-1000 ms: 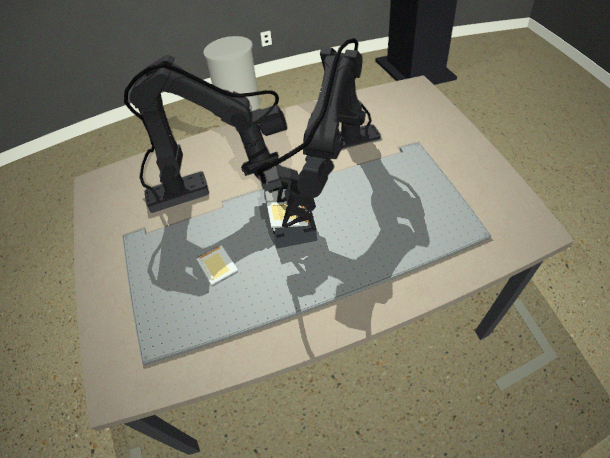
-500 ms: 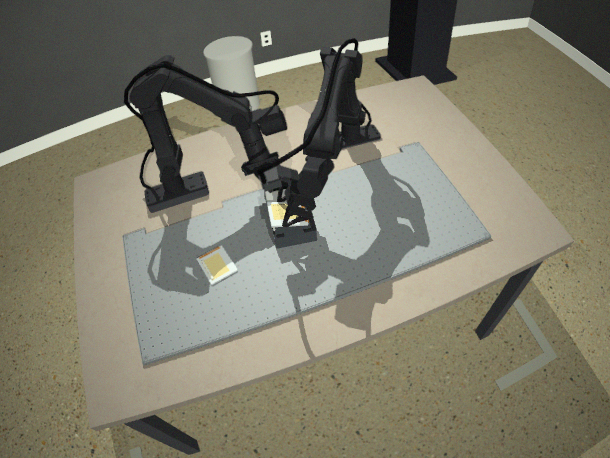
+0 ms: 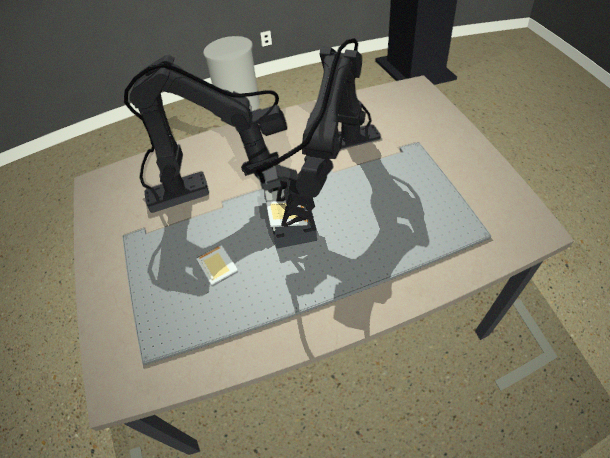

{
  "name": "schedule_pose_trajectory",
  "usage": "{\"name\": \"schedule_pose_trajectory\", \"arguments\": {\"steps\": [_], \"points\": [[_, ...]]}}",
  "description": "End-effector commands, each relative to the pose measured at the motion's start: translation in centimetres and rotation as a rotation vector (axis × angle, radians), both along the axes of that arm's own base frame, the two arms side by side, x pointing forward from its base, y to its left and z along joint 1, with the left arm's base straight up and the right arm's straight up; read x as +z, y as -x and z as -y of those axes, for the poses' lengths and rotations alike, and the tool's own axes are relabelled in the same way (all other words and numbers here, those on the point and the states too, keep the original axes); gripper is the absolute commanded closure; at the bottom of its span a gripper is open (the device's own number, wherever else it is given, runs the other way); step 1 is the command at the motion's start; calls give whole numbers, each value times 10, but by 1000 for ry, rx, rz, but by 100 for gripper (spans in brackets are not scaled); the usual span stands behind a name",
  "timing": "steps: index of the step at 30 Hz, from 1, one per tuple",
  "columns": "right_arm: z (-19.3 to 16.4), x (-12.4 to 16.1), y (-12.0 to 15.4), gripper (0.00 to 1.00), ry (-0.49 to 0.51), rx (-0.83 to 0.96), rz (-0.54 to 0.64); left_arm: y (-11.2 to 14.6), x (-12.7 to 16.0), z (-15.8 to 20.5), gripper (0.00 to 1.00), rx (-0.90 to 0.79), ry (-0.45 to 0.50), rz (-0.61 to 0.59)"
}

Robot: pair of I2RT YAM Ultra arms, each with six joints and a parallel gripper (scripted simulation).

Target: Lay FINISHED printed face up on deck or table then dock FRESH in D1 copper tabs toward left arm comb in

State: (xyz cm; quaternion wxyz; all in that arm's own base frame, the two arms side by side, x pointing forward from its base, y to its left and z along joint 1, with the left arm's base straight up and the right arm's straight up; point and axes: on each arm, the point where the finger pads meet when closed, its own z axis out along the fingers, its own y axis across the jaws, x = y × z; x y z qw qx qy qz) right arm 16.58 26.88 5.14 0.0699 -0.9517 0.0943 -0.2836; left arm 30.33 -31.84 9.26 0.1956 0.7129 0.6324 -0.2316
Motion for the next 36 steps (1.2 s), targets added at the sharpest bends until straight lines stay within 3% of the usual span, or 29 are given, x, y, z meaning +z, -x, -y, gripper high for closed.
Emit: {"name": "schedule_pose_trajectory", "arguments": {"steps": [1,36], "points": [[34,-56,45,100,146,46,-220,-5,35,12,100,-14,64,62],[34,-56,45,100,146,46,-220,-6,43,10,100,-6,65,61]]}}
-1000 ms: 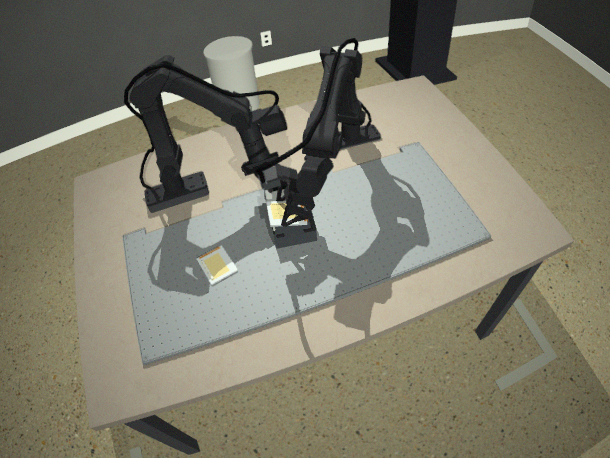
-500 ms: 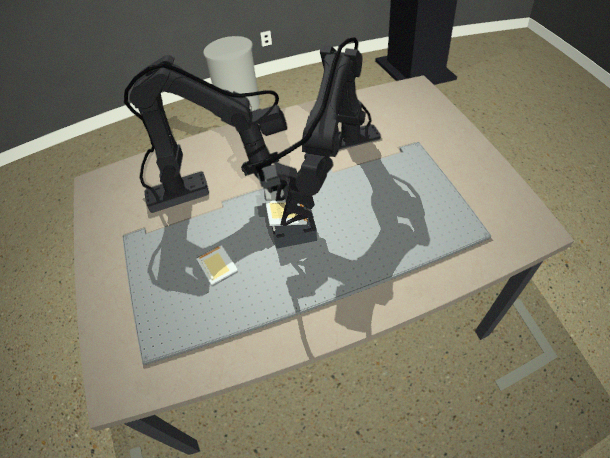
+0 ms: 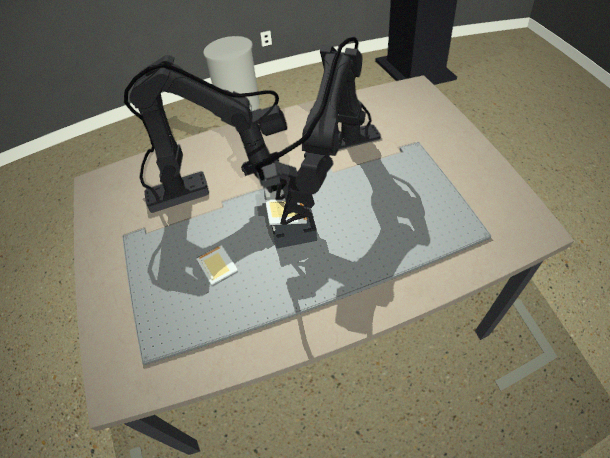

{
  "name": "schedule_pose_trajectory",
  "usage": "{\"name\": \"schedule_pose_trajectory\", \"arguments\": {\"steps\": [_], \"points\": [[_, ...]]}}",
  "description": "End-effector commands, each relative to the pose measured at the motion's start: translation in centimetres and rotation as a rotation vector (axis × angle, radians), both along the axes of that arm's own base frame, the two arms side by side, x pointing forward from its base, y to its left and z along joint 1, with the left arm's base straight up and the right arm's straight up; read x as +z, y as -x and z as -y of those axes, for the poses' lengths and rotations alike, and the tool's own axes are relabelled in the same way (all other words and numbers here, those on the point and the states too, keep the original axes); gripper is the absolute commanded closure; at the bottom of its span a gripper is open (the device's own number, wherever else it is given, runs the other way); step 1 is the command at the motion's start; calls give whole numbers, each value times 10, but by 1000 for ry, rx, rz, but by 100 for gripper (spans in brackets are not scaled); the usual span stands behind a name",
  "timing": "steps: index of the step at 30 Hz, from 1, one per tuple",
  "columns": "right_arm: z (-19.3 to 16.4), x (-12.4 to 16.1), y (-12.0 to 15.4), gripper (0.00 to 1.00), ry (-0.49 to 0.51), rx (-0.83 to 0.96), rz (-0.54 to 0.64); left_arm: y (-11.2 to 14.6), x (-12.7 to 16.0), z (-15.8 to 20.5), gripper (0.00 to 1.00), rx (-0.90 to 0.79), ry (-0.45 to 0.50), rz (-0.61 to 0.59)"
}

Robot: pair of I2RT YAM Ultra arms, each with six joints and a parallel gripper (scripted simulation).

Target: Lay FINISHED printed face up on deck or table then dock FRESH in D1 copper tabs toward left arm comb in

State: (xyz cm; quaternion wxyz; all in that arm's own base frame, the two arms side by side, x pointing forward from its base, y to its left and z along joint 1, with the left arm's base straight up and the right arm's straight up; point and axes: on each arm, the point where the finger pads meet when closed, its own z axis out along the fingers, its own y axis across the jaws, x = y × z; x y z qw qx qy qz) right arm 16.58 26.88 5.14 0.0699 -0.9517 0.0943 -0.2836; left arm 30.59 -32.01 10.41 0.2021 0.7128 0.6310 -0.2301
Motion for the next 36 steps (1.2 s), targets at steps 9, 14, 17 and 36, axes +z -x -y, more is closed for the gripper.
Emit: {"name": "schedule_pose_trajectory", "arguments": {"steps": [9,14,17,36], "points": [[34,-56,45,100,146,46,-220,-3,36,8,100,-5,56,48],[34,-56,45,100,146,46,-220,-3,36,8,100,-5,56,48],[34,-56,45,100,146,46,-220,-3,36,8,100,-5,56,48],[34,-56,45,100,146,46,-220,-3,40,8,100,-5,57,51]]}}
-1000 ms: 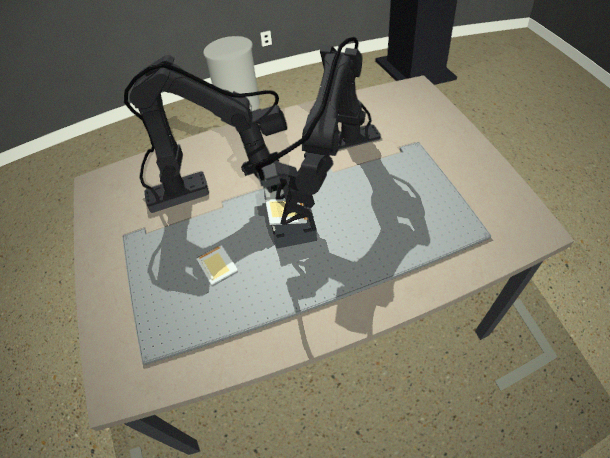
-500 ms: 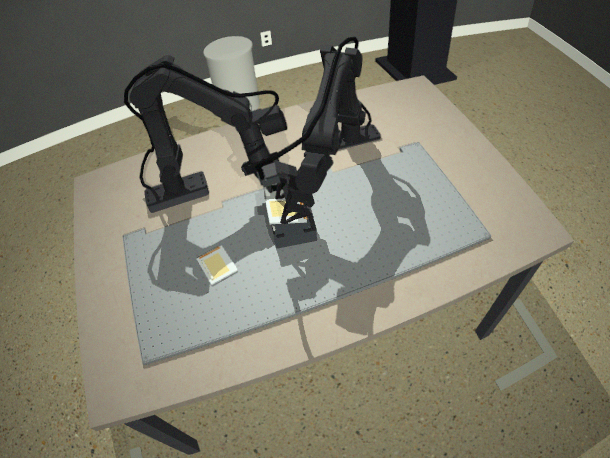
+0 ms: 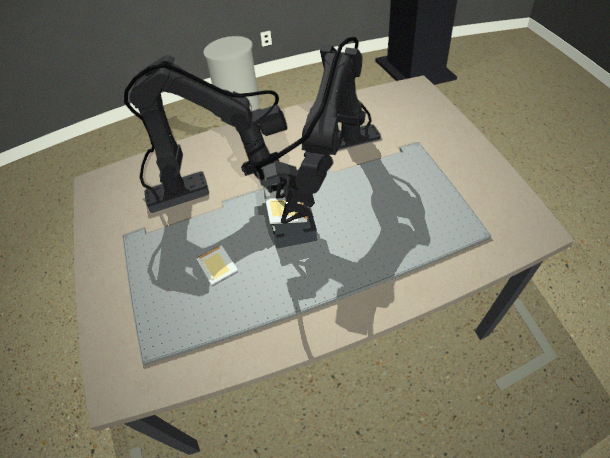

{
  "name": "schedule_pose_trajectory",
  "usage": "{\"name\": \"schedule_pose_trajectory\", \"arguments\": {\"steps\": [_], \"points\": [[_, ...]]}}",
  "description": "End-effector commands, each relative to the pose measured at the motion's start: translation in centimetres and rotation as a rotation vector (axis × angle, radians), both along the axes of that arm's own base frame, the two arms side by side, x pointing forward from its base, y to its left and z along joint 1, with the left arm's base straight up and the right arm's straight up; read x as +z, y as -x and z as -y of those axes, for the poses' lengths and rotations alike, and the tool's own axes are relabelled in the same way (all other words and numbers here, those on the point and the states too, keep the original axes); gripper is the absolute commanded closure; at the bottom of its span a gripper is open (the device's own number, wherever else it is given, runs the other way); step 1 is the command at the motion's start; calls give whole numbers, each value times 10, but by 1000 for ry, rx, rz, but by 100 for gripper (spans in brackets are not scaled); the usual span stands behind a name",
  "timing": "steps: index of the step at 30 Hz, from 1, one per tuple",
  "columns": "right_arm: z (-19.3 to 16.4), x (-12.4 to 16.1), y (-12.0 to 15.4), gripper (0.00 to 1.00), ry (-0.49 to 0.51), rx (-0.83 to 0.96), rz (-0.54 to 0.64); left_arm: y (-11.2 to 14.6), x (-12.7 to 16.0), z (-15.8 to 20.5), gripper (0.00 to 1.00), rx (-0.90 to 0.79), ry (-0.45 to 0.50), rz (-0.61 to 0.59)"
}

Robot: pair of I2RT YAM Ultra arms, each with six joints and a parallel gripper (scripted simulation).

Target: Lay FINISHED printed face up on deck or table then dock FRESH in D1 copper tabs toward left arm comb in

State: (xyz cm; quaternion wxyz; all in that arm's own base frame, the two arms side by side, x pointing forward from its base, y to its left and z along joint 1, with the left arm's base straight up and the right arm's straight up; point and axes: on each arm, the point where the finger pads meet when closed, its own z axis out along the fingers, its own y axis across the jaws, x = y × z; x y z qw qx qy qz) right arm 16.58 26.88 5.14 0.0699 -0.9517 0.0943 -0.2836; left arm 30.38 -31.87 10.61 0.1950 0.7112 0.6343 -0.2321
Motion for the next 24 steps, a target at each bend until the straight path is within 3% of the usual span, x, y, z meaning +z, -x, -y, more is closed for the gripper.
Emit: {"name": "schedule_pose_trajectory", "arguments": {"steps": [1,21,24], "points": [[34,-56,45,100,146,46,-220,-5,38,10,100,-8,66,65],[34,-56,45,100,146,46,-220,-6,42,10,100,-8,73,76],[34,-56,45,100,146,46,-220,-6,38,9,100,0,28,39]]}}
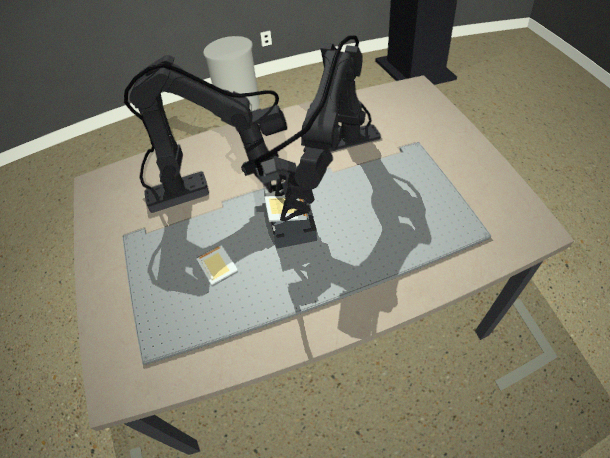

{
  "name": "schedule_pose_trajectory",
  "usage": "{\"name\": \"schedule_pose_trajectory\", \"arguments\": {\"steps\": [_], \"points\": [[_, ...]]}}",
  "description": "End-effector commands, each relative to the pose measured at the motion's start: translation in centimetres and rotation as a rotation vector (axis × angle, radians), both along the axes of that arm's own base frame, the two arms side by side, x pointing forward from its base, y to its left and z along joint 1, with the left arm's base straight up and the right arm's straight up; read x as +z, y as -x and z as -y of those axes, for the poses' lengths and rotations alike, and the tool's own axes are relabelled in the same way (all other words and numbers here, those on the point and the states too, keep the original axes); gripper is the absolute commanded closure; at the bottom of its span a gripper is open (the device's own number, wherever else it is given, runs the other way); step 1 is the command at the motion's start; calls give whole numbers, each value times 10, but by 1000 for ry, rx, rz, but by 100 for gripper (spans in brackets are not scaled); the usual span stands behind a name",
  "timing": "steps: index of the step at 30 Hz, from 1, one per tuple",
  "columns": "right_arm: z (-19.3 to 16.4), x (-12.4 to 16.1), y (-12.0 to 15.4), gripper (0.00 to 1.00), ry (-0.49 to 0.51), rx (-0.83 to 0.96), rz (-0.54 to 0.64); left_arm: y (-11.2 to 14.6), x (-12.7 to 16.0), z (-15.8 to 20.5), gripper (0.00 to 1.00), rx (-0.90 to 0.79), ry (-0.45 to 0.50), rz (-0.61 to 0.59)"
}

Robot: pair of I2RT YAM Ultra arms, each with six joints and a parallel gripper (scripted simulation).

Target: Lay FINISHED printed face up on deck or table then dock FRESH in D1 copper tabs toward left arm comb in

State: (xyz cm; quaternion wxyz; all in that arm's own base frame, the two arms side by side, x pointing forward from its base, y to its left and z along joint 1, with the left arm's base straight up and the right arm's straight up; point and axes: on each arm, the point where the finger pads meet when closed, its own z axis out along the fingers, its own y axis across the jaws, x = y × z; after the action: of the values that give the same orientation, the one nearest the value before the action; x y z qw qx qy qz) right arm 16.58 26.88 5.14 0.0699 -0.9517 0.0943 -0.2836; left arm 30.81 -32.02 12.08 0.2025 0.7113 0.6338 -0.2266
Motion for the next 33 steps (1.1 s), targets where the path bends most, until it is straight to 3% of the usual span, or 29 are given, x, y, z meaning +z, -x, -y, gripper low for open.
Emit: {"name": "schedule_pose_trajectory", "arguments": {"steps": [1,20,30,33], "points": [[34,-56,45,100,146,46,-220,-2,22,7,100,-5,24,22],[34,-56,45,100,146,46,-220,0,3,2,100,-5,24,22],[29,-49,39,100,-2,1,-3,0,3,2,100,-5,24,22],[28,-46,37,100,-2,1,-3,0,3,2,100,-5,24,22]]}}
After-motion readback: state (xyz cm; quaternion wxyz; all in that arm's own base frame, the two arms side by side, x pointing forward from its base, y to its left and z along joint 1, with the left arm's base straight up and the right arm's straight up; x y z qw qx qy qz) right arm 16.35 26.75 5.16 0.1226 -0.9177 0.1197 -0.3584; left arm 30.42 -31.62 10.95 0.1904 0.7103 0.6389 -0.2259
